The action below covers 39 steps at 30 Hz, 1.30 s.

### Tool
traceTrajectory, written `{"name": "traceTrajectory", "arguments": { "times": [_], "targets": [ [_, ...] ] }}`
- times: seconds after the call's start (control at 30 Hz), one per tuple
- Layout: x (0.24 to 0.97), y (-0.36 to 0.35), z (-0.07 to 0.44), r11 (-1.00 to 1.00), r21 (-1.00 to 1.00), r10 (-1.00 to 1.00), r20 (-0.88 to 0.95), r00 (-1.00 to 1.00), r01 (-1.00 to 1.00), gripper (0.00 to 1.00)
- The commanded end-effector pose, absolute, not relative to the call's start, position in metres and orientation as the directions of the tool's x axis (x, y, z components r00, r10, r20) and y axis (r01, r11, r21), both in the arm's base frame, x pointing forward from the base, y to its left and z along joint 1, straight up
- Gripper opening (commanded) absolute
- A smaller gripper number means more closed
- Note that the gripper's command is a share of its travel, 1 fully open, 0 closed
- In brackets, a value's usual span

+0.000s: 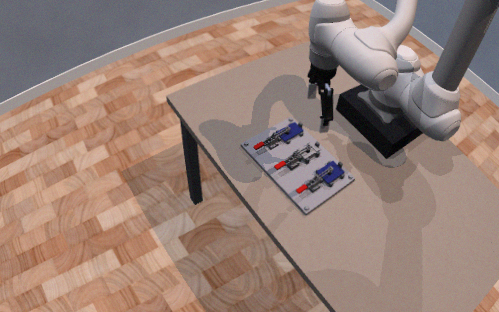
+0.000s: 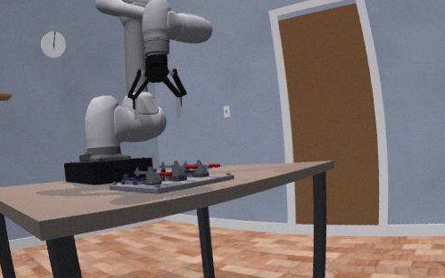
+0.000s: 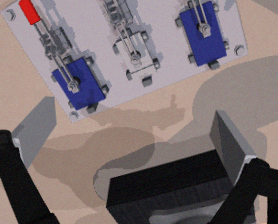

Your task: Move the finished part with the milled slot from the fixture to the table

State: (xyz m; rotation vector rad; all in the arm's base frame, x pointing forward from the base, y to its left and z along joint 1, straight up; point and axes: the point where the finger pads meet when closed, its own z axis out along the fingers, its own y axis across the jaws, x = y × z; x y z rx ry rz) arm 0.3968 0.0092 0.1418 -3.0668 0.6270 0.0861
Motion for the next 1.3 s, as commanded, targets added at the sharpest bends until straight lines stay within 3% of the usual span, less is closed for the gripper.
{"name": "traceTrajectory", "arguments": {
  "times": [0.0,0.23,0.53,0.73,1.07,1.1,1.27],
  "targets": [
    [0.3969,0.0094,0.1403,-0.944,-0.002,-0.329,-0.048,0.943,-0.330,1.00],
    [0.3974,0.0104,0.1345,-0.997,-0.003,-0.076,-0.018,0.997,-0.076,1.00],
    [0.3974,0.0104,0.1345,-0.997,-0.003,-0.076,-0.018,0.997,-0.076,1.00],
    [0.3977,0.0110,0.1312,-0.997,0.002,0.073,-0.003,0.997,0.073,1.00],
    [0.3977,0.0111,0.1307,-0.995,0.003,0.098,0.000,0.995,0.098,1.00],
    [0.3977,0.0111,0.1307,-0.995,0.003,0.098,0.000,0.995,0.098,0.00],
    [0.3977,0.0111,0.1307,-0.995,0.004,0.098,0.000,0.995,0.098,0.00]
  ]
}}
